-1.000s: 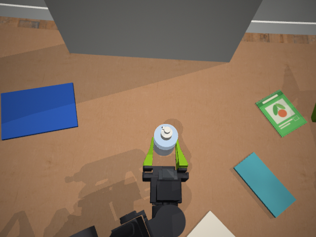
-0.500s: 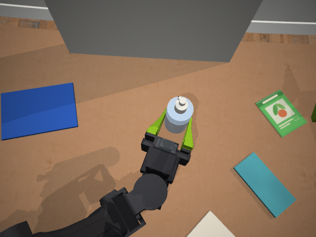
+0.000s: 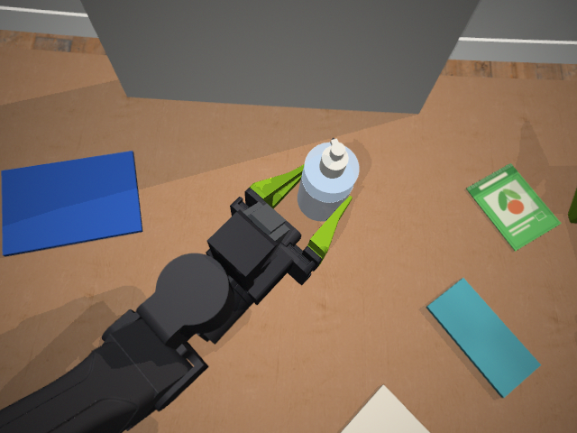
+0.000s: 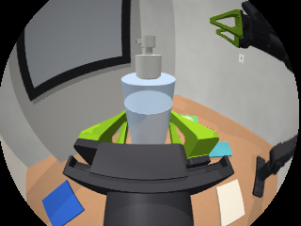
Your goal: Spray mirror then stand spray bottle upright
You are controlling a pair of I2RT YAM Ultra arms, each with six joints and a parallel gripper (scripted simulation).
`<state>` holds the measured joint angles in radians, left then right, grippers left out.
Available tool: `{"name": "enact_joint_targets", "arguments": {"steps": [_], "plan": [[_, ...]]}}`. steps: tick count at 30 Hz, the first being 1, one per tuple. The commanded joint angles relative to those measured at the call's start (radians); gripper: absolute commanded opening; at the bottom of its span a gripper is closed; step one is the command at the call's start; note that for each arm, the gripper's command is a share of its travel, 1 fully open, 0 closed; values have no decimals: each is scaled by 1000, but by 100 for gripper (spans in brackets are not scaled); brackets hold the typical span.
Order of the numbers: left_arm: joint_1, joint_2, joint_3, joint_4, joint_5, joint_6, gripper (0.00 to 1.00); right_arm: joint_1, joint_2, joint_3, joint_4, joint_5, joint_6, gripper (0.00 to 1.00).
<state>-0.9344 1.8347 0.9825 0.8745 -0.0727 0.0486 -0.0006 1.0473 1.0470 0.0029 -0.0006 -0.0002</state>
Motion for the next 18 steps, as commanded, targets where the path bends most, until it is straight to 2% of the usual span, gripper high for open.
{"name": "enact_joint_targets", "arguments": {"steps": [1,7,9,11,13,14,18], "plan": [[51,-106,17,-61,222,22,0,8,-13,23,5,7,7,100],[134,-228,-20,-161,482,23,0,8,-13,23,5,7,7,100],[134,-228,-20,-161,482,23,0,8,-13,23,5,7,7,100],[164,-261,0,-208,575,23,0,8,-13,23,5,7,7,100],[180,-266,-44,-233,598,24,0,8,-13,23,5,7,7,100],[185,-273,-18,-236,596,29,0,8,-13,23,5,7,7,100],[185,-294,10,-175,518,35,0,8,-13,23,5,7,7,100]]}}
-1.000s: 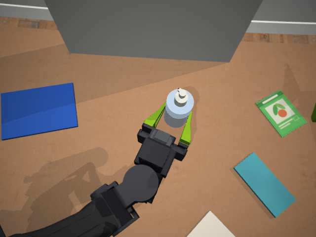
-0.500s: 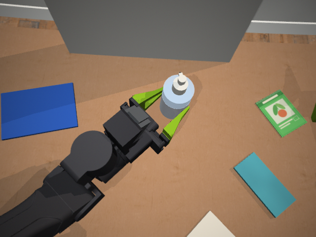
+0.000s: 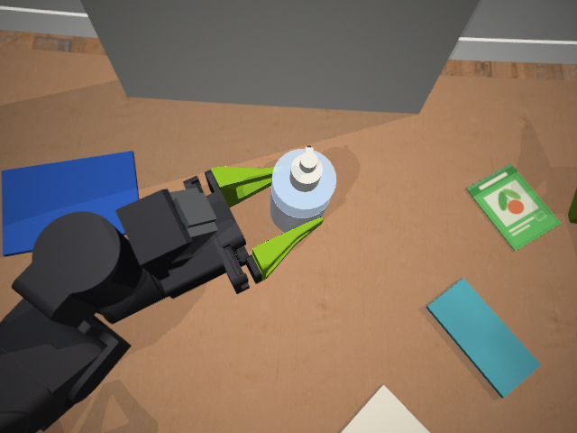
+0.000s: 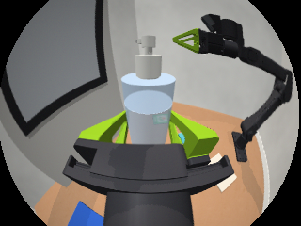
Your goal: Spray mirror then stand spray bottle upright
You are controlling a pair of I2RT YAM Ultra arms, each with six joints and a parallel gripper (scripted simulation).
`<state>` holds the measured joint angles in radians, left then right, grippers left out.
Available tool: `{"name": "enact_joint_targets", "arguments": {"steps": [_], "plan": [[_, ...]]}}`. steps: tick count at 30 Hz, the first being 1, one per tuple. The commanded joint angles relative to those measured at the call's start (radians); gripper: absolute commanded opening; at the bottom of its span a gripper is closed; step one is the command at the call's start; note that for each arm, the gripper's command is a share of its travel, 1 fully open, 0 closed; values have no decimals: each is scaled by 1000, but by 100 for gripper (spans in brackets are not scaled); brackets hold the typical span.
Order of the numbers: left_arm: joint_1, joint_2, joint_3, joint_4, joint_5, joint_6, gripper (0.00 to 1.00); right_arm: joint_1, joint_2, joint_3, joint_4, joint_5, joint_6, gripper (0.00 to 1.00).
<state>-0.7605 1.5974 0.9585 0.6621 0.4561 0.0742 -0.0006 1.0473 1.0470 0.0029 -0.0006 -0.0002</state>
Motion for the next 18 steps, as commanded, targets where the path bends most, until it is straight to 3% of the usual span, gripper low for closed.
{"name": "enact_joint_targets", "arguments": {"steps": [1,18], "plan": [[-11,-61,33,54,-12,9,0,8,-13,23,5,7,7,100],[-11,-36,42,72,-15,-3,0,8,-13,23,5,7,7,100]]}}
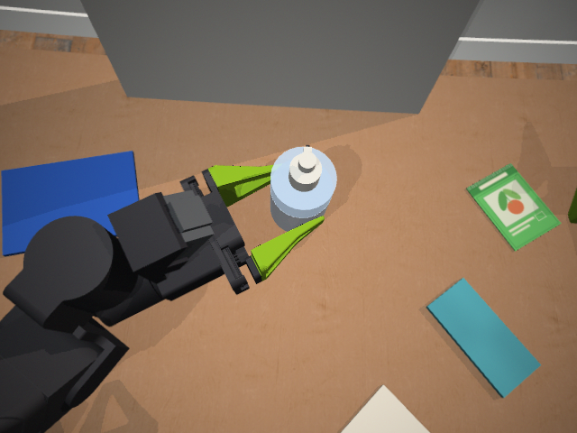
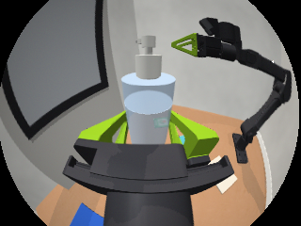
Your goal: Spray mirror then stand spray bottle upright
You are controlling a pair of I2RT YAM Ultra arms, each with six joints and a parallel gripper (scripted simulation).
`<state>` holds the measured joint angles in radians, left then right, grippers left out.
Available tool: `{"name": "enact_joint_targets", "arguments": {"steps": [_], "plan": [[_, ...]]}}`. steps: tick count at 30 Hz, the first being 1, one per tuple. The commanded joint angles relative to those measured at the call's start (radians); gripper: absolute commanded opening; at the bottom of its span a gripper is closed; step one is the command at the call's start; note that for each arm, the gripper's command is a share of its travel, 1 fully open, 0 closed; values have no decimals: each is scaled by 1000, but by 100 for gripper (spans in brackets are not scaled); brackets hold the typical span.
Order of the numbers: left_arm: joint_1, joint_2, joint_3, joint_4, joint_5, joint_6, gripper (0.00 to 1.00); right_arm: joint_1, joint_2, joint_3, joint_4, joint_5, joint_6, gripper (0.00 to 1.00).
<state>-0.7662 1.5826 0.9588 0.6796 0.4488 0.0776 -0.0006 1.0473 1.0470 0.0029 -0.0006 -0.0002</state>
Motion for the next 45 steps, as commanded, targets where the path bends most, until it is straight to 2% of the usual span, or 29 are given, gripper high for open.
{"name": "enact_joint_targets", "arguments": {"steps": [1,16,17,33,34,39,41,45], "plan": [[-8,-32,43,53,-7,-7,0,8,-13,23,5,7,7,100],[-3,-43,69,21,-9,-7,0,8,-13,23,5,7,7,100],[-3,-42,75,-22,-6,-7,0,8,-13,23,5,7,7,0],[-1,-53,73,9,2,-7,0,8,-13,23,5,7,6,0],[-1,-53,73,9,2,-7,0,18,34,53,-15,-21,-16,0],[-1,-53,73,9,2,-7,0,45,85,155,-150,-101,-83,0],[-1,-53,73,9,2,-7,0,45,85,155,-150,-101,-83,0],[-1,-53,73,9,2,-7,0,74,161,293,-297,-166,-139,0]]}}
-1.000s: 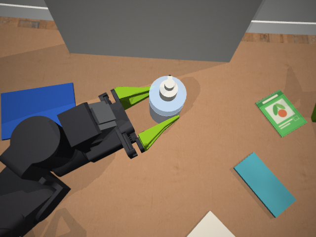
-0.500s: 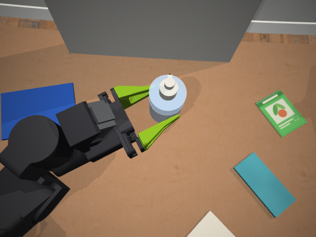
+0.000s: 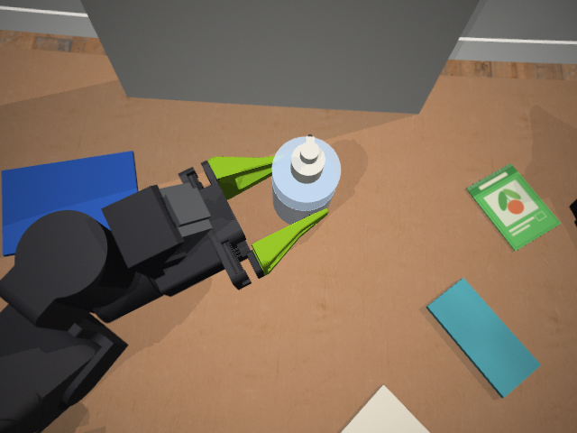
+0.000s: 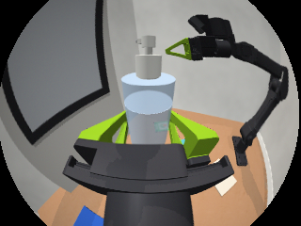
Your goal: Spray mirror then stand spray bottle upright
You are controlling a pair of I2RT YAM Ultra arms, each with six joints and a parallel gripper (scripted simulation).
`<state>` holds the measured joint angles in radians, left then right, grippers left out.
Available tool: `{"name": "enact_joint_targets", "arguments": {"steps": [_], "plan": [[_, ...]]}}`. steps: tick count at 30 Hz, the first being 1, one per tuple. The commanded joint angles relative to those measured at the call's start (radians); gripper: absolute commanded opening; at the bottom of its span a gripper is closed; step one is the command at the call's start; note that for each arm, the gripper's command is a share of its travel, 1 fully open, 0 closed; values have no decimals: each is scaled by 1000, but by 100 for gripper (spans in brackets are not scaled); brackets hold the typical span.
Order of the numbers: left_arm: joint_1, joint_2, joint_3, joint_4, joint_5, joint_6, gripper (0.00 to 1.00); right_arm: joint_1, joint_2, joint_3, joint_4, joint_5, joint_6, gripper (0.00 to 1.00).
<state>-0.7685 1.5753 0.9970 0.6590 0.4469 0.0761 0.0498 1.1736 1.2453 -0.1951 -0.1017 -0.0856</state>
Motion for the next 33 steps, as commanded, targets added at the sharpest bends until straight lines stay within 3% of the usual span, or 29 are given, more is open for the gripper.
{"name": "enact_joint_targets", "arguments": {"steps": [1,2,5,8,11,13,22,23,28,30,33], "plan": [[2,-46,34,30,4,-6,0,31,56,97,-137,-84,-66,0],[2,-46,34,30,4,-6,0,38,75,99,-175,-104,-79,0],[2,-46,34,30,4,-6,0,69,131,255,-247,-148,-121,0],[2,-46,34,30,4,-6,0,91,201,259,-376,-210,-161,0],[2,-46,34,30,4,-6,0,124,262,411,-453,-255,-206,0],[2,-46,34,30,4,-6,0,124,262,411,-453,-255,-206,0],[2,-46,34,30,4,-6,0,208,482,589,-808,-424,-338,0],[2,-46,34,30,4,-6,0,199,483,654,-792,-385,-332,0],[2,-46,34,30,4,-6,0,234,535,787,-849,-427,-370,0],[2,-46,34,30,4,-6,0,234,535,787,-849,-427,-370,0],[2,-46,34,30,4,-6,0,246,572,910,-899,-450,-389,0]]}}
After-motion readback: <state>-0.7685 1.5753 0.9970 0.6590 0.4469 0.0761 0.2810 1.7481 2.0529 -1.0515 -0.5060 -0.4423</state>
